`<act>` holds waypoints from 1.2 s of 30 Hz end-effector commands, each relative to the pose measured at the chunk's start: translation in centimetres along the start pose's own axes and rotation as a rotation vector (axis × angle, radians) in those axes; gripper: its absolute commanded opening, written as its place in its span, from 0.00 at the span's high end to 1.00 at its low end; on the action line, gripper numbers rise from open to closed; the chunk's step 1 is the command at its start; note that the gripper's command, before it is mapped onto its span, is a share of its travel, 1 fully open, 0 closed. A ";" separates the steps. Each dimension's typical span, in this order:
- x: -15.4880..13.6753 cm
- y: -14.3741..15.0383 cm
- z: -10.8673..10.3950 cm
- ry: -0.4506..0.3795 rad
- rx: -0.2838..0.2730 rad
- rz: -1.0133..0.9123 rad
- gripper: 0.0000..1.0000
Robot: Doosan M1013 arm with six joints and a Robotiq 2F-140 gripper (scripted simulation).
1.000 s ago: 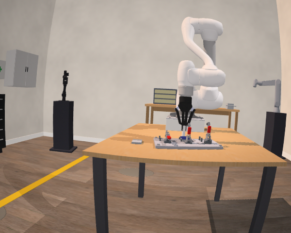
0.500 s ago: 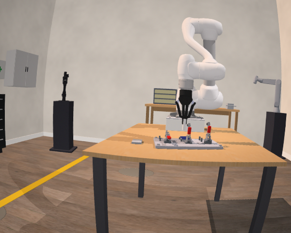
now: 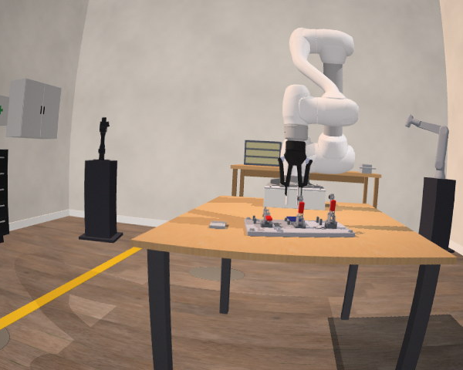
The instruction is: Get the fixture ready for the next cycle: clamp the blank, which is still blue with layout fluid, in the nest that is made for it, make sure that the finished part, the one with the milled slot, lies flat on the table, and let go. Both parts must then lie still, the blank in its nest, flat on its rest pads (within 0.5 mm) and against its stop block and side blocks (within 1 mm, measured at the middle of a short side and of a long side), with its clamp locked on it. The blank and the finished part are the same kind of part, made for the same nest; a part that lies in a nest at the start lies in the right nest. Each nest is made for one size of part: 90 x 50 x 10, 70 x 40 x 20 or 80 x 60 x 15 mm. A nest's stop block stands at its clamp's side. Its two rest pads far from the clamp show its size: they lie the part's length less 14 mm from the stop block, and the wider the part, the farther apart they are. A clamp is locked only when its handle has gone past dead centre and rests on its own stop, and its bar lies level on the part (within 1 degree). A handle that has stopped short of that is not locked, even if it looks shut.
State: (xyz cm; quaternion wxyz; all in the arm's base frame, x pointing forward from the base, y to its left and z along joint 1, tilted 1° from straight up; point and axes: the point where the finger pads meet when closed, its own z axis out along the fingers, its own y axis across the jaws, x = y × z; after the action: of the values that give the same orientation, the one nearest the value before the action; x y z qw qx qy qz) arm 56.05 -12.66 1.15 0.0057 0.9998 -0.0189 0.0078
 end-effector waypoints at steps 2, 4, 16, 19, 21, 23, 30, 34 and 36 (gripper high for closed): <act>0.0 0.0 -2.7 0.000 0.000 0.000 0.72; 0.0 0.0 -5.0 0.000 0.000 0.000 0.72; 0.0 0.0 -11.4 0.000 0.000 0.000 0.72; 0.0 0.0 -11.4 0.000 0.000 0.000 0.72; 0.0 0.0 -11.4 0.000 0.000 0.000 0.72; 0.0 0.0 -11.4 0.000 0.000 0.000 0.72; 0.0 0.0 -11.4 0.000 0.000 0.000 0.72; 0.0 0.0 -11.4 0.000 0.000 0.000 0.72; 0.0 0.0 -11.4 0.000 0.000 0.000 0.72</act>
State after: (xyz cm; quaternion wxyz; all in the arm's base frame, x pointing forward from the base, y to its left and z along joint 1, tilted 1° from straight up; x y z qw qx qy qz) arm 55.88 -12.55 12.56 0.0057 0.9998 -0.0189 0.0078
